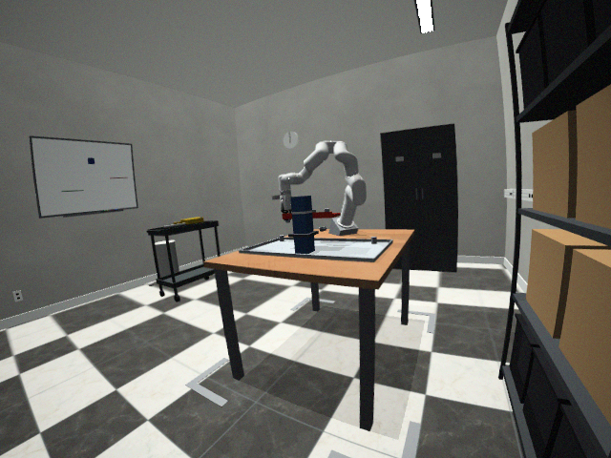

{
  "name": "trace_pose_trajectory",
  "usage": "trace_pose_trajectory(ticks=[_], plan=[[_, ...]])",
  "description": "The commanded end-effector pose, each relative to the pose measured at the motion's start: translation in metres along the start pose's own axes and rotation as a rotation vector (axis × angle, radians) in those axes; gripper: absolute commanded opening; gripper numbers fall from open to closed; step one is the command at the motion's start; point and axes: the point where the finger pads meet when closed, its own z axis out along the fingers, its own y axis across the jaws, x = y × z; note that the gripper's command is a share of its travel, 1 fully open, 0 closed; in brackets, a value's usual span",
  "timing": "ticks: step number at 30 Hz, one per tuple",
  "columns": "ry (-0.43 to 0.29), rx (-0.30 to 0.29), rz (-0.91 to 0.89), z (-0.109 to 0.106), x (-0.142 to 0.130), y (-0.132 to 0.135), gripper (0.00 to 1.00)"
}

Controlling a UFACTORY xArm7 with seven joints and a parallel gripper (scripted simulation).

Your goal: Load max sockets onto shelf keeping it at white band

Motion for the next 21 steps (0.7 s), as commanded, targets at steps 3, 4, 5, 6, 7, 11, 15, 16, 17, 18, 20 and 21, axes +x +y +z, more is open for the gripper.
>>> trace_pose_trajectory(ticks=[3,4,5,6,7,11,15,16,17,18,20,21], plan=[[0.005,0.002,0.000,-0.035,0.001,0.012,0.00],[0.005,0.002,0.000,-0.040,0.001,0.013,0.00],[0.005,0.002,0.000,-0.045,0.001,0.015,0.00],[0.005,0.002,0.000,-0.049,0.001,0.017,0.00],[0.005,0.002,0.000,-0.053,0.001,0.018,0.00],[0.005,0.002,0.000,-0.066,0.001,0.023,0.00],[0.005,0.002,0.000,-0.078,0.001,0.028,0.00],[0.005,0.002,0.000,-0.082,0.001,0.029,0.00],[0.005,0.002,0.000,-0.085,0.001,0.030,0.00],[0.005,0.002,0.000,-0.089,0.001,0.032,0.00],[0.005,0.002,0.000,-0.095,0.001,0.034,0.00],[0.005,0.002,0.000,-0.098,0.001,0.035,0.00]])
